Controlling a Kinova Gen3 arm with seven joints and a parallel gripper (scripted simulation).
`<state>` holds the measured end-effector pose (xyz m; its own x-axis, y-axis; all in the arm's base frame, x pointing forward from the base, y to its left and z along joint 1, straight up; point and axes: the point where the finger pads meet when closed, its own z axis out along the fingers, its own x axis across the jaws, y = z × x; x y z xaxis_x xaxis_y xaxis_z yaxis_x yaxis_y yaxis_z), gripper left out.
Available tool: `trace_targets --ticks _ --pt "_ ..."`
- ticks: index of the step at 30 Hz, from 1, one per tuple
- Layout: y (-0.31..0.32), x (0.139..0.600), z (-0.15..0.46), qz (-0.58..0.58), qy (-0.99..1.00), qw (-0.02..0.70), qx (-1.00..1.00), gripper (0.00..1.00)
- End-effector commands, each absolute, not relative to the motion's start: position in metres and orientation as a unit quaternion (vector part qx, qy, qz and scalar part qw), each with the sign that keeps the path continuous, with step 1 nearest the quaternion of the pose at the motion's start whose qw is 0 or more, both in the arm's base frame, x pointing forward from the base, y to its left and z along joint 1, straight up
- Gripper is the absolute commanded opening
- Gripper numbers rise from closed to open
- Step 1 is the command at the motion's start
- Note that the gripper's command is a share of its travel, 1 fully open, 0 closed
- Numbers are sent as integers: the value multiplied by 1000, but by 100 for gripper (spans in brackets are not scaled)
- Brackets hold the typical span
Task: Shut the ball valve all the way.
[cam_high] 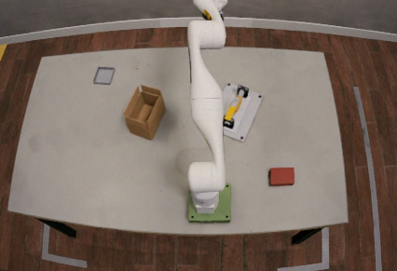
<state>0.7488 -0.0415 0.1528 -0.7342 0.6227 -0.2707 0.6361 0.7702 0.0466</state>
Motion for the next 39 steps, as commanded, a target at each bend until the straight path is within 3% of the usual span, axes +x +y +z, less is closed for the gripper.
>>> trace_targets --ticks 1,16,27,30,39 --pt "-42 749 155 -24 930 138 340 100" --pt "-50 715 156 -17 909 123 398 100" --pt "-68 636 153 -8 852 92 515 100" --pt "-68 636 153 -8 852 92 515 100" --pt "-81 556 149 -3 783 64 619 100"
